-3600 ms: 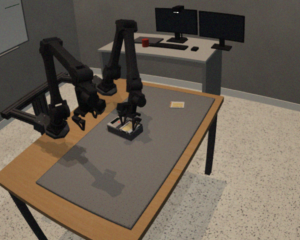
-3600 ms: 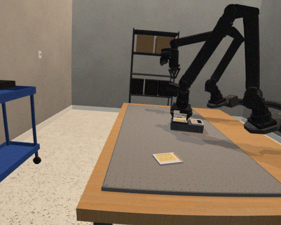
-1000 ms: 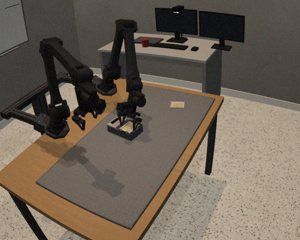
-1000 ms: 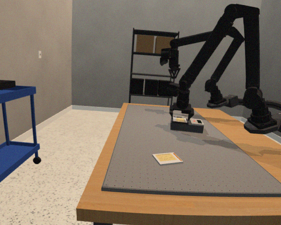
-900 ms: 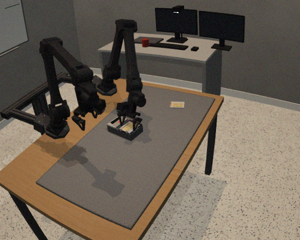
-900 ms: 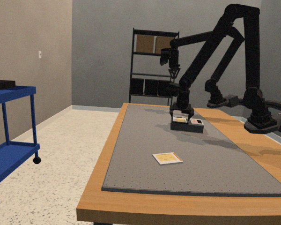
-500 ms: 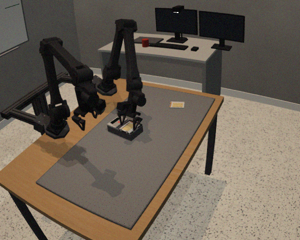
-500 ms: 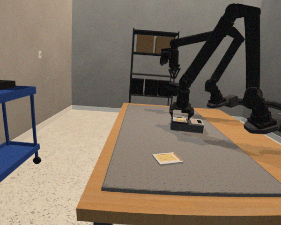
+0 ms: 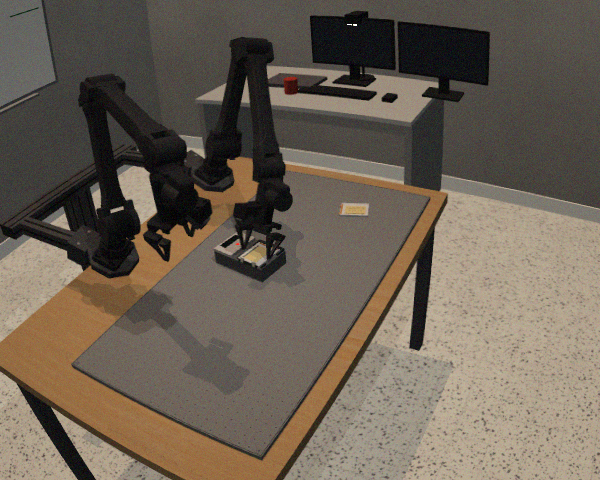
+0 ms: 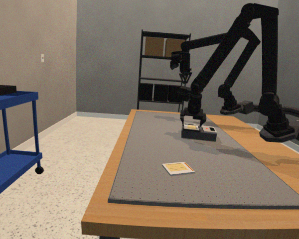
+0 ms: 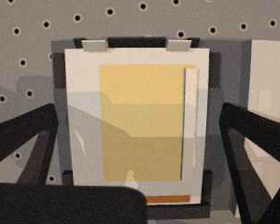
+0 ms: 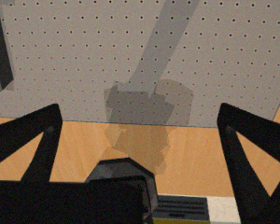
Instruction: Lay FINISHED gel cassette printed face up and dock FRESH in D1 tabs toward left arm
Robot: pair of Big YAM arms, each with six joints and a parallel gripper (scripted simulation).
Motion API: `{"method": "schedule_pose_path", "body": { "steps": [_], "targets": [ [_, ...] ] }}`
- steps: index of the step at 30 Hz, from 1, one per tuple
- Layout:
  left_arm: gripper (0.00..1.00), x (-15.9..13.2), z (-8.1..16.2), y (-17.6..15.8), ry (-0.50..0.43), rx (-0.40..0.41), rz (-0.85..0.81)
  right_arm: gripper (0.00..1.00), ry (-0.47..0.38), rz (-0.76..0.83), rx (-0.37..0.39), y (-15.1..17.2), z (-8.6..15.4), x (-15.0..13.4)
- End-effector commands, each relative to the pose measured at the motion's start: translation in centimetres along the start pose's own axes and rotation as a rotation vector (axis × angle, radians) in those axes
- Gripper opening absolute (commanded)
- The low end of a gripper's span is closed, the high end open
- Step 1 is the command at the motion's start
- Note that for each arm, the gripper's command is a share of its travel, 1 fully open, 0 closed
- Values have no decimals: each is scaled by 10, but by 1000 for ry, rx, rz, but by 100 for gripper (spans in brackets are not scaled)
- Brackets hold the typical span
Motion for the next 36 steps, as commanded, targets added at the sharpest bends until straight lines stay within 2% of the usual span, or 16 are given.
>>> {"method": "schedule_pose_path", "body": {
  "steps": [1,36],
  "targets": [
    [98,2,9,5,-11,17,-4,100,-39,-10,-27,-6,24,16],
    [98,-1,17,5,-10,16,-3,100,-39,-10,-27,-6,24,16]
  ]
}}
Point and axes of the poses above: on each arm, the point where the finger pads meet when closed, its own z axis back along the fingers, its own y axis across the jaws, x = y × z, the point moved 4 cm from there along z, back along the fingers, and after that the axes turned 12 degrees about z, right-handed, at the moved point
